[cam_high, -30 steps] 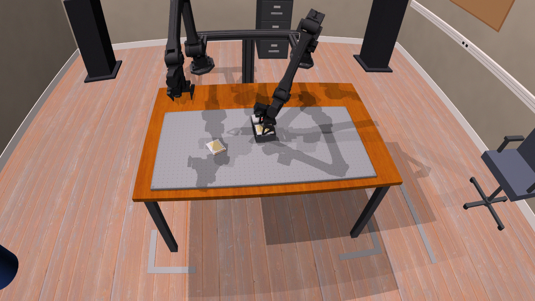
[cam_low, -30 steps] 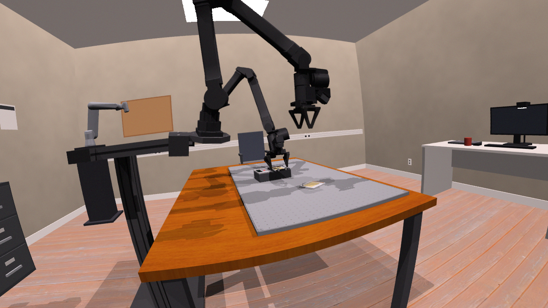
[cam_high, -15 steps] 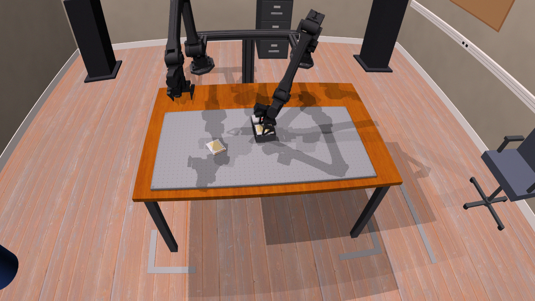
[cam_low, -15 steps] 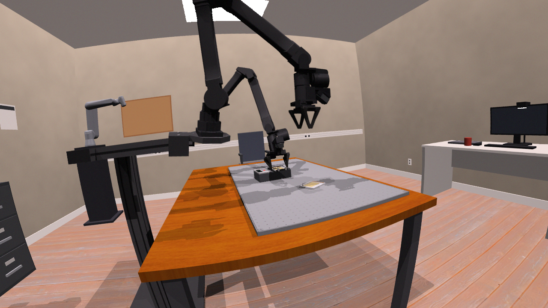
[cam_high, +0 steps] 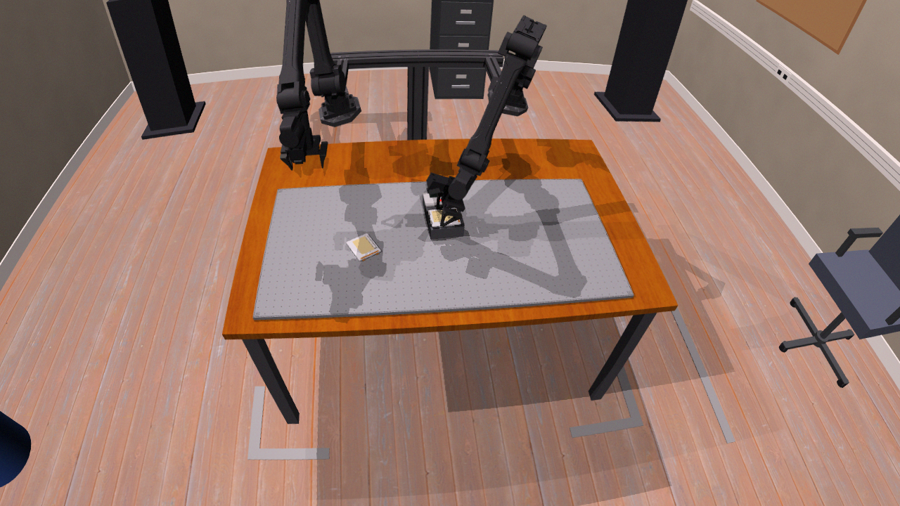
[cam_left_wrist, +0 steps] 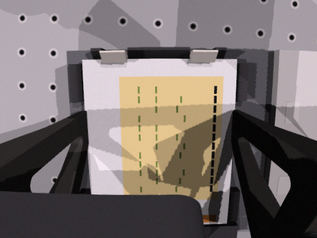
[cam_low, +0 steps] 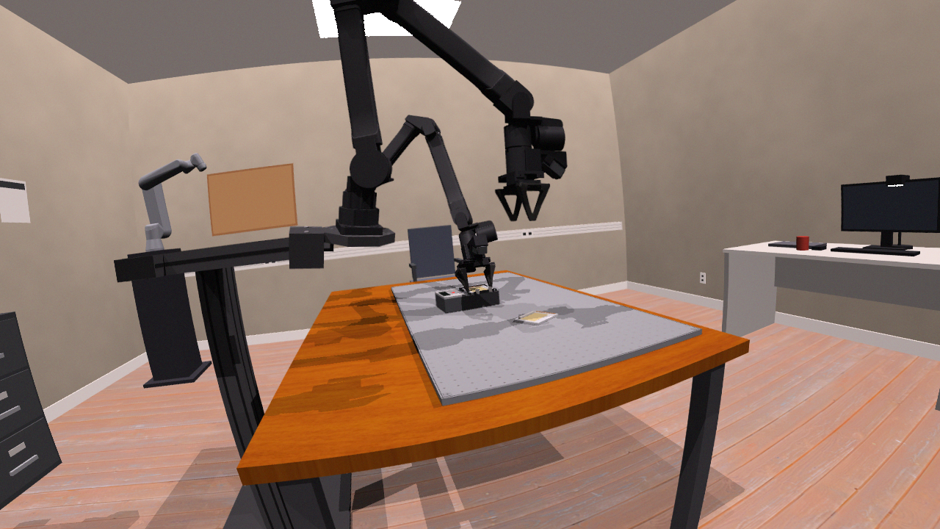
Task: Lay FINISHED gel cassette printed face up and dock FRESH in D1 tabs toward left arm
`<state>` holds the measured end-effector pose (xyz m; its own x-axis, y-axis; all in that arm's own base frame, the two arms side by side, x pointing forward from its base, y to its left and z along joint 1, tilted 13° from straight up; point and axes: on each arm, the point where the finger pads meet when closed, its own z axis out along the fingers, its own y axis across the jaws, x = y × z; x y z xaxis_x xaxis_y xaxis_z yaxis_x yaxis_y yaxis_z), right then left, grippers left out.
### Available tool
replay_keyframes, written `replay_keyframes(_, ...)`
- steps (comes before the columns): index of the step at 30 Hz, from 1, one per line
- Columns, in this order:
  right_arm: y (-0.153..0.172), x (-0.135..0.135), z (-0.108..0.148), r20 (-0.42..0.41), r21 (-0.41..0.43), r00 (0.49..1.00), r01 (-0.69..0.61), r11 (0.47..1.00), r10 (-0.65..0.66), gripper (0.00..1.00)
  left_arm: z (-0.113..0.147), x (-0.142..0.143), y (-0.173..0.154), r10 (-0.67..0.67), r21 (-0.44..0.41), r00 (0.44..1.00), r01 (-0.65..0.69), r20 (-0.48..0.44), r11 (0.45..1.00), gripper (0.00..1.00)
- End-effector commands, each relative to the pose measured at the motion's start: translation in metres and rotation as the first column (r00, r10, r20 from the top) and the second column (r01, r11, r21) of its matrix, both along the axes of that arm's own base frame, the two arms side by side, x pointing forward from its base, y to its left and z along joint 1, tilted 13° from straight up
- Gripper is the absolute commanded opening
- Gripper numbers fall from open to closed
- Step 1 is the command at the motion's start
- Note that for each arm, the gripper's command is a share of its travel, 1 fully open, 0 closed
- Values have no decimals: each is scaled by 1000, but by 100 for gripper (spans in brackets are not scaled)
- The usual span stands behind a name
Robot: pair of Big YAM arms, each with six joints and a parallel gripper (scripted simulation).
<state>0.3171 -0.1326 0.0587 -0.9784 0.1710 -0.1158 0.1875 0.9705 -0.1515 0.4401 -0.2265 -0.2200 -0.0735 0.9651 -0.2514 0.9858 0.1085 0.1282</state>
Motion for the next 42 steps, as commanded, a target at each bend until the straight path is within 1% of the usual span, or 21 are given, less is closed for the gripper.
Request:
replay_keyframes(1,-7,12,21,43,-13,999,-6,1000,7,100,4,2,-2,-2,-8,1000,2,17,1000,0)
replay_keyframes(26,-7,12,21,43,-13,999,-6,1000,7,100,3,3,-2,-2,-5,1000,2,10,1000,0)
replay_keyframes(27,-3,15,18,35,-21,999,-38,999,38,0,3,3,-2,-2,-5,1000,2,10,1000,0)
replay_keyframes(32,14,26,4,-7,-60,981,-194,979,194,0,3,3,-2,-2,-5,1000,2,10,1000,0)
replay_keyframes(37,32,36,-9,-36,-101,938,-348,932,346,0,3,3,-2,-2,-5,1000,2,10,1000,0)
replay_keyframes(40,36,39,-12,-36,-101,937,-350,931,348,0,3,3,-2,-2,-5,1000,2,10,1000,0)
replay_keyframes(42,44,42,-17,-46,-118,913,-408,905,406,0,3,3,-2,-2,-5,1000,2,10,1000,0)
